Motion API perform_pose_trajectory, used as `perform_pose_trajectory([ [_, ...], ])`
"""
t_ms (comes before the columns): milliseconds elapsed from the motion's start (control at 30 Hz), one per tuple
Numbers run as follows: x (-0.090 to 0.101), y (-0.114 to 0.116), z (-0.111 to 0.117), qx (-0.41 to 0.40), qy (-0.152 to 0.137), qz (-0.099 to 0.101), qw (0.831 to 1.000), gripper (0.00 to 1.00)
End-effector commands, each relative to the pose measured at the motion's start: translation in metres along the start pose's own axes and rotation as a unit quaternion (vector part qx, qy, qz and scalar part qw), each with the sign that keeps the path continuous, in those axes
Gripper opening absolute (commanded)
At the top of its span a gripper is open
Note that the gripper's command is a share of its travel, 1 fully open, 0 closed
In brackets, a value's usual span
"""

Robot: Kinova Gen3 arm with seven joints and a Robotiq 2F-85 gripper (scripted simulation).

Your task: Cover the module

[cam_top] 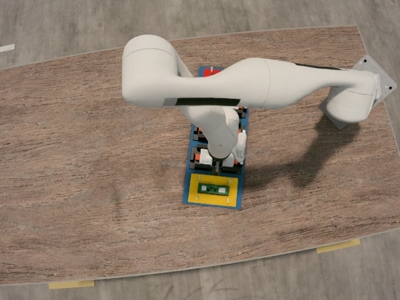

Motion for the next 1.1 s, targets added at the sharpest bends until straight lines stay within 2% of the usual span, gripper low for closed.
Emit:
perform_pose_trajectory([
  [0, 0.000, 0.000, 0.000, 0.000, 0.000, 0.000, 1.000, 1.00],
  [1067, -0.020, 0.000, 0.000, 0.000, 0.000, 0.000, 1.000, 1.00],
])
Point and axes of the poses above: the point where the finger pads meet when closed, its own x axis back along the fingers, its own y axis across the jaws, z = x × y, the point moved 2 cm from there along x, back along the fingers, and after that the axes turned 4 degrees about x, right-handed, at the moved point
